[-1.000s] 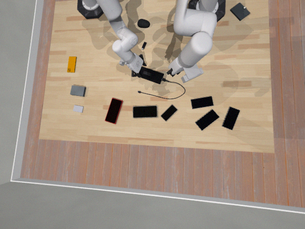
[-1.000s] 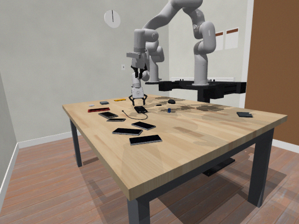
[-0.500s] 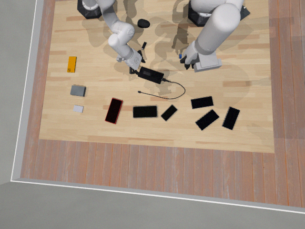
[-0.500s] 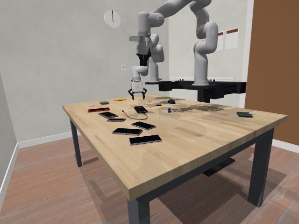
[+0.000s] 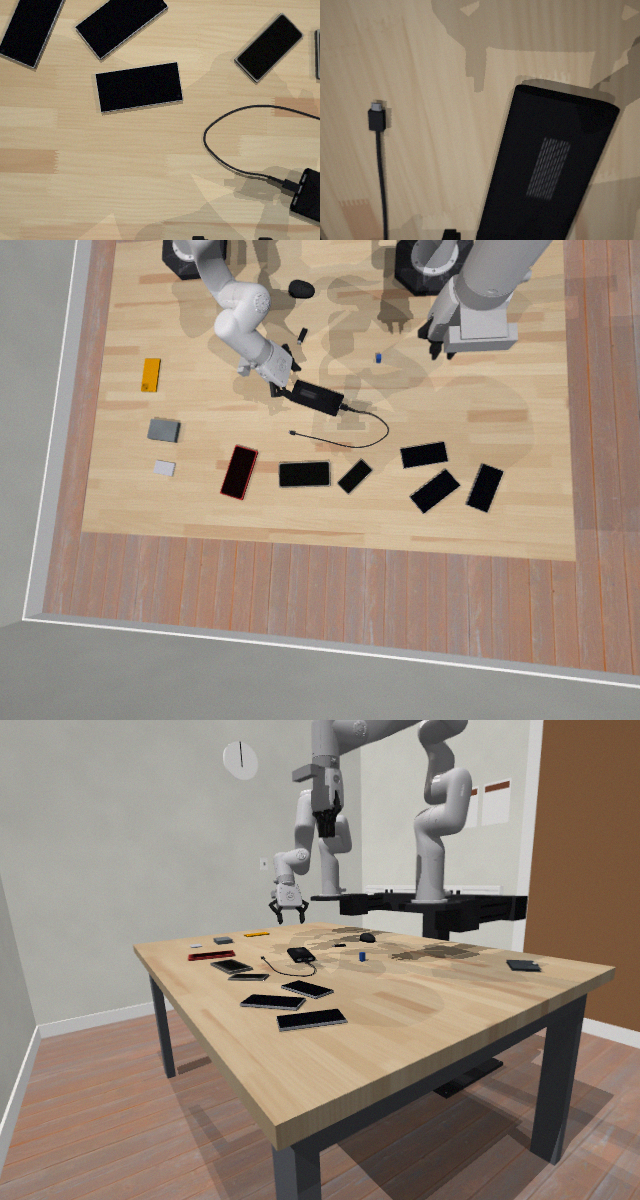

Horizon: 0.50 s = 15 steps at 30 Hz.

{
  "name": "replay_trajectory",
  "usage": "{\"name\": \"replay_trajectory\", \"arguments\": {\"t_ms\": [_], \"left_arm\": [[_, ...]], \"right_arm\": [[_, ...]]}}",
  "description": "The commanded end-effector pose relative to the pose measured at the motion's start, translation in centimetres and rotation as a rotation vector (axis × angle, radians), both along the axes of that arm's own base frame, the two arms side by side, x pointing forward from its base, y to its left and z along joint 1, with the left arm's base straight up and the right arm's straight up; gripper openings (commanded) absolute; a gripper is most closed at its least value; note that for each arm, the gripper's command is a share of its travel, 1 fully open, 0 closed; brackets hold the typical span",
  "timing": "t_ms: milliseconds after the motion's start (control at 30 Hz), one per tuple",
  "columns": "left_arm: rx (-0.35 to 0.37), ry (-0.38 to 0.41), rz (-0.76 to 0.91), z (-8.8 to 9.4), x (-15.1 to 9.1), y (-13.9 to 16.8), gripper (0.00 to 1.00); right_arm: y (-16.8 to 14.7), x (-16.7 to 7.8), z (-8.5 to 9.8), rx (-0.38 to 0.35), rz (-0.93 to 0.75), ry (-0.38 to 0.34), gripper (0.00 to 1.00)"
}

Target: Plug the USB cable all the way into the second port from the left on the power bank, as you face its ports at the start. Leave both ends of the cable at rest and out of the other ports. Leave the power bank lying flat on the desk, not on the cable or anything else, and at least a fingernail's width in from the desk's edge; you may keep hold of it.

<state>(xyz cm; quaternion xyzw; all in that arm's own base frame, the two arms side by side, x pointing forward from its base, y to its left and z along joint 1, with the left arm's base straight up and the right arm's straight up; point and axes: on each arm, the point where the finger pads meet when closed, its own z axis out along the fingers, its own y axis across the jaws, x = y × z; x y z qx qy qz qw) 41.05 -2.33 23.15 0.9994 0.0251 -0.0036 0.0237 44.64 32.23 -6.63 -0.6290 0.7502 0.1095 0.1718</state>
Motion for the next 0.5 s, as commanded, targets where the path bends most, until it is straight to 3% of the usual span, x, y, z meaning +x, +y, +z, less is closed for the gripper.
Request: {"name": "replay_trajectory", "arguments": {"t_ms": [0,167,467], "left_arm": [[0.014,-0.008,-0.02,0.9,-0.3,0.8,0.26],[0.046,-0.011,-0.053,2.1,-1.0,2.3,0.26],[0.038,-0.015,-0.043,1.9,-0.8,2.0,0.26]], "right_arm": [[0.1,0.5,1.3,0.014,0.062,-0.014,1.0],[-0.7,1.7,4.5,0.031,0.212,-0.065,1.0],[-2.8,3.2,10.6,0.034,0.496,-0.175,1.0]]}}
